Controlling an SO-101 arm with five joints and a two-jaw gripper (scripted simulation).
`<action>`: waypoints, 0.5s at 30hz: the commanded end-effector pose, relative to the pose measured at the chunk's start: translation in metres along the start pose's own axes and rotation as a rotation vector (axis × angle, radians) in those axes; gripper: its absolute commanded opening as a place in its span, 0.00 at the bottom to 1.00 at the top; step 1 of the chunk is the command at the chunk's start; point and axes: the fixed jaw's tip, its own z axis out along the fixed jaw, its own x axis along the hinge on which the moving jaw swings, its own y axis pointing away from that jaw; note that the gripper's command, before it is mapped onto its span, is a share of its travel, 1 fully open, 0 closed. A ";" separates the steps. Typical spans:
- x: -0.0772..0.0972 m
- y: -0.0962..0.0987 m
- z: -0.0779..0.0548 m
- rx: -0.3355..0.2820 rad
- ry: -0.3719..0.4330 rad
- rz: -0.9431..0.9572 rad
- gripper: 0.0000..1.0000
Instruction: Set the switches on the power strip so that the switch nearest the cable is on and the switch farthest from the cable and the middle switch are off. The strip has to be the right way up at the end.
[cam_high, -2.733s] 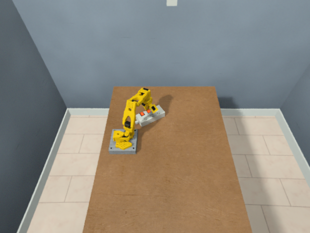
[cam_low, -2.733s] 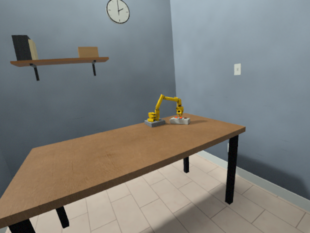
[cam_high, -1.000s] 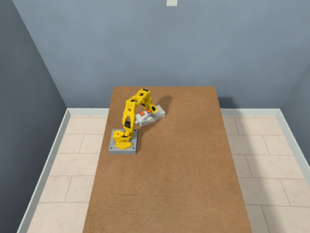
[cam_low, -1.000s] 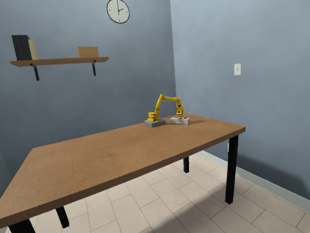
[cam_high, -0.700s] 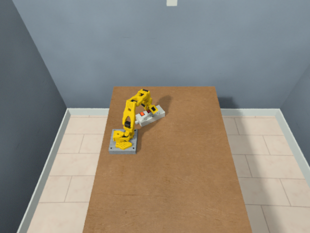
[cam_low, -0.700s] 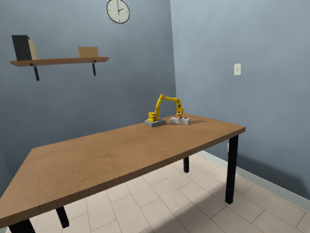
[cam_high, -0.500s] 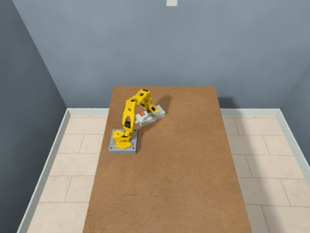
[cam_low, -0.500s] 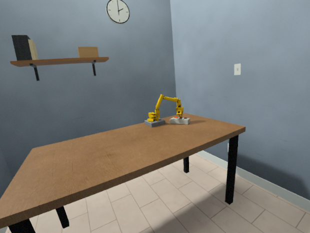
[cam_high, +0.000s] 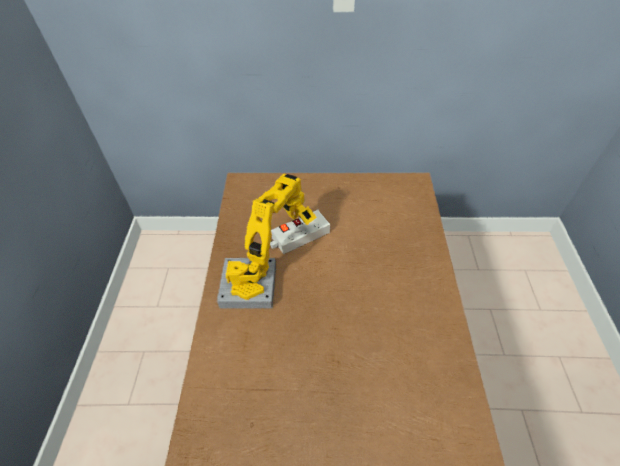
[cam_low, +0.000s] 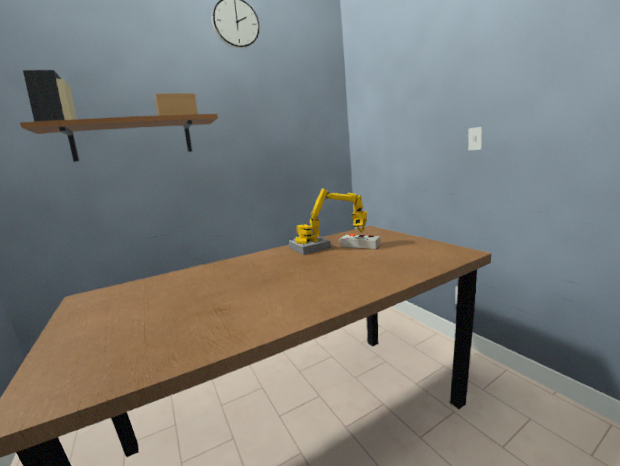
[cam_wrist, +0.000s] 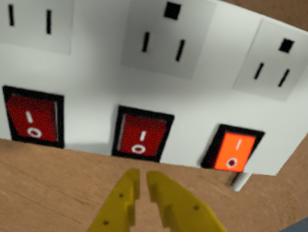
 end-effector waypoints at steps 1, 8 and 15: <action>0.001 0.000 -0.002 0.007 -0.002 -0.012 0.00; 0.001 0.000 -0.003 0.007 -0.002 -0.012 0.00; -0.002 0.001 -0.004 0.007 -0.002 0.000 0.00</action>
